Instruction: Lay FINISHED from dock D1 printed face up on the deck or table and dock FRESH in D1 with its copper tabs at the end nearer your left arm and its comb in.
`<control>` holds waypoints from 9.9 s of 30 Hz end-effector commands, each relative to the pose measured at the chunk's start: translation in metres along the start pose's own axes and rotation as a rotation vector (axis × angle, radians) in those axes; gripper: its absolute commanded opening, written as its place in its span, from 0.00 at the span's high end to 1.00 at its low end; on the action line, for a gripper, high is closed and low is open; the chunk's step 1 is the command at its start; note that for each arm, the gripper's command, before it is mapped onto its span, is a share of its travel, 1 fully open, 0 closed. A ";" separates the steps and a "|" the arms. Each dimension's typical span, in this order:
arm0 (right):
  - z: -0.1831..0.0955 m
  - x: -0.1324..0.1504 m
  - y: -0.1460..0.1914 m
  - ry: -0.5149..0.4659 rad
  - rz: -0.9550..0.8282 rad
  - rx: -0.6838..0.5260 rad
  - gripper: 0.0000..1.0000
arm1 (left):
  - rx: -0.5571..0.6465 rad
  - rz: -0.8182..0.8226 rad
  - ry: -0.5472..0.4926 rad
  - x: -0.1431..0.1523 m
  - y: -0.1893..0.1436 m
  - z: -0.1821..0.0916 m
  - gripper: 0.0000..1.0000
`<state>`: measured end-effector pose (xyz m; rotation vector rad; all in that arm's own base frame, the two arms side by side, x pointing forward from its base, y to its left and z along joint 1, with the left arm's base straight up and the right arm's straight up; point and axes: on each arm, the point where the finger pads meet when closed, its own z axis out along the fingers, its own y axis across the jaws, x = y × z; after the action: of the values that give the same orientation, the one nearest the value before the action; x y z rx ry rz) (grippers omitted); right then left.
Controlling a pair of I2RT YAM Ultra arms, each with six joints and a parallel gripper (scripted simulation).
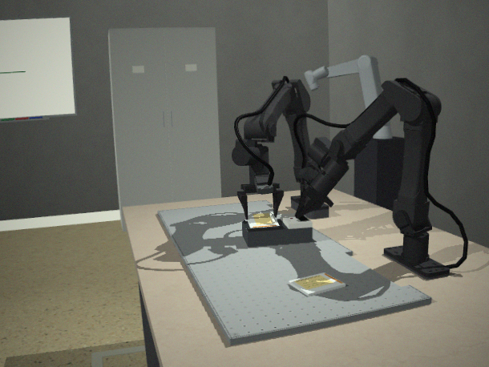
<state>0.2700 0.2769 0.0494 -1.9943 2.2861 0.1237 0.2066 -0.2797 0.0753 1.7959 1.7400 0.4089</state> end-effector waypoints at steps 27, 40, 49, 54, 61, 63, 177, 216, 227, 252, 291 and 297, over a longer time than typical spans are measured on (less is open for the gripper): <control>0.003 -0.020 0.001 -0.039 -0.014 0.002 1.00 | 0.208 0.093 0.099 0.037 -0.058 0.012 1.00; 0.005 -0.019 0.000 -0.053 -0.016 -0.001 1.00 | 0.208 0.093 0.099 0.037 -0.058 0.012 1.00; 0.005 -0.019 0.000 -0.062 -0.017 -0.003 1.00 | 0.208 0.093 0.099 0.037 -0.058 0.012 1.00; 0.006 -0.019 -0.001 -0.070 -0.018 -0.005 1.00 | 0.208 0.093 0.099 0.037 -0.058 0.012 1.00; 0.007 -0.018 -0.001 -0.086 -0.018 -0.008 1.00 | 0.208 0.093 0.099 0.037 -0.058 0.012 1.00; 0.007 -0.018 -0.001 -0.088 -0.018 -0.008 1.00 | 0.208 0.093 0.099 0.037 -0.058 0.012 1.00; 0.010 -0.002 -0.001 -0.039 0.000 -0.003 1.00 | 0.001 -0.002 -0.004 0.009 -0.015 0.003 1.00; 0.010 -0.002 -0.001 -0.039 0.000 -0.003 1.00 | -0.005 -0.007 -0.010 -0.001 0.000 -0.006 1.00; 0.010 -0.002 -0.001 -0.039 0.000 -0.003 1.00 | -0.005 -0.007 -0.010 -0.002 0.001 -0.009 1.00; 0.010 -0.002 -0.001 -0.039 0.000 -0.003 1.00 | -0.012 -0.009 -0.016 -0.003 0.001 -0.013 1.00; 0.010 -0.002 -0.001 -0.039 0.000 -0.003 1.00 | -0.059 -0.034 -0.055 -0.010 0.009 -0.023 1.00; 0.010 -0.002 -0.001 -0.039 0.000 -0.003 1.00 | -0.059 -0.034 -0.055 -0.012 0.012 -0.025 1.00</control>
<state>0.2706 0.2785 0.0370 -1.9816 2.2718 0.1637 0.1964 -0.2740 0.0812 1.7924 1.7250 0.4230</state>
